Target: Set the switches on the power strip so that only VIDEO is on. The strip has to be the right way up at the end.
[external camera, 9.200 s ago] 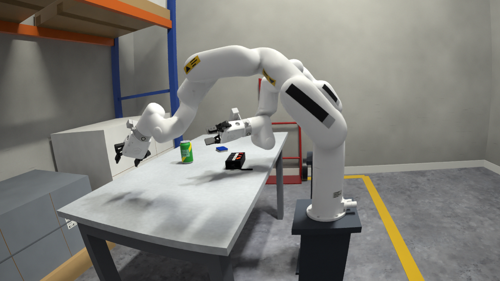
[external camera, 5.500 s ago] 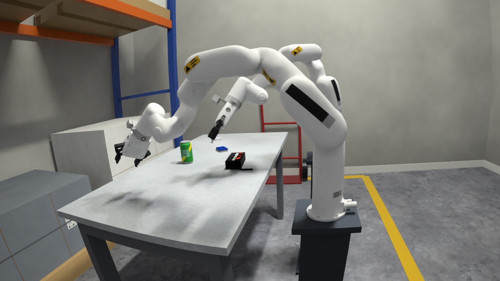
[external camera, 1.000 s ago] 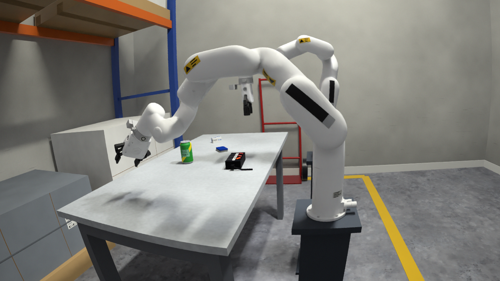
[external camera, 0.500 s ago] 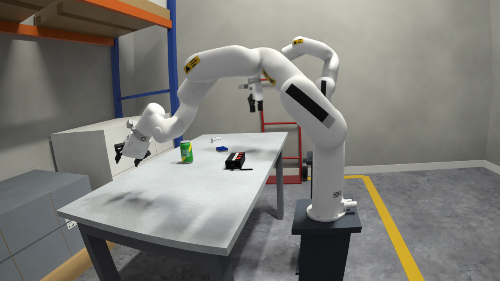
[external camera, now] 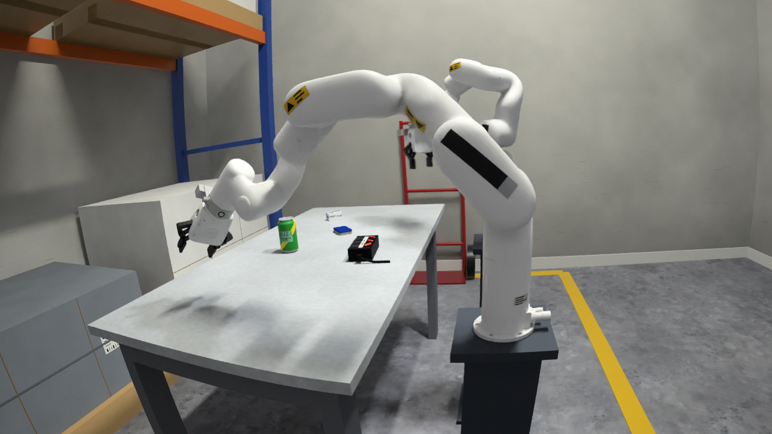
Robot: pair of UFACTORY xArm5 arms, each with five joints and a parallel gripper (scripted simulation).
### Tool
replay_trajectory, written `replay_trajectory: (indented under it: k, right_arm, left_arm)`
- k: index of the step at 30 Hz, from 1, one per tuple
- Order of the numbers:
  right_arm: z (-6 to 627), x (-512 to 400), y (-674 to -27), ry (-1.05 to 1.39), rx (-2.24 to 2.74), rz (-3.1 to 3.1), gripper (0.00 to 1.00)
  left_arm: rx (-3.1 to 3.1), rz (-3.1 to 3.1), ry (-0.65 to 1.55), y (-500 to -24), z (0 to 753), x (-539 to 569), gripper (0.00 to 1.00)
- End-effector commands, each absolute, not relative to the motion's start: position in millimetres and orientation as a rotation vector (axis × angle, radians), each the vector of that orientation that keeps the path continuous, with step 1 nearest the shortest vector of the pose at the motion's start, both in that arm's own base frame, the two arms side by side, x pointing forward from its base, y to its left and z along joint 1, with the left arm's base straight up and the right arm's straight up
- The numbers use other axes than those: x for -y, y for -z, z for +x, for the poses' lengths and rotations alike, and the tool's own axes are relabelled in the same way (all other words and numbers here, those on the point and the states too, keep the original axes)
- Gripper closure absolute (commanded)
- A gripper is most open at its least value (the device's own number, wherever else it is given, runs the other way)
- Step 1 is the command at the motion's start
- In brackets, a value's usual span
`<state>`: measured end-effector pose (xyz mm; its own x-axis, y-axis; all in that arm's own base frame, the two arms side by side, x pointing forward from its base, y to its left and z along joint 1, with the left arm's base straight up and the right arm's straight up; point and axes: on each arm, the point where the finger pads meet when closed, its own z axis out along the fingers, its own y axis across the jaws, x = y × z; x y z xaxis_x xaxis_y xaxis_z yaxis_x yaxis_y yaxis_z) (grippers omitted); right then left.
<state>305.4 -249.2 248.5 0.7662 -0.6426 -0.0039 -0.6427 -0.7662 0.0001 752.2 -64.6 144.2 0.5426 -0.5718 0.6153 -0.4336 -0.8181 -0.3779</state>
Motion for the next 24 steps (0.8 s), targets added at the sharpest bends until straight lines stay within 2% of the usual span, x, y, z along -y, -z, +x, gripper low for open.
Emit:
replay_trajectory:
  k: [1,11,13,24]
  right_arm:
    - [266.4,298.4,-250.0,0.0,-1.284,-2.867,0.0]
    - [177.3,358.6,-250.0,0.0,-1.658,-2.669,0.0]
    - [177.3,358.6,-250.0,0.0,-1.658,-2.669,0.0]
    - [90.1,389.7,-250.0,0.0,-1.955,-2.459,0.0]
  left_arm:
    - [-0.854,-2.593,1.143,-147.7,753.4,64.6,0.0]
    - [-0.854,-2.593,1.143,-147.7,753.4,64.6,0.0]
    - [-0.854,-2.593,1.143,-147.7,753.4,64.6,0.0]
    - [-0.854,-2.593,1.143,-147.7,753.4,64.6,0.0]
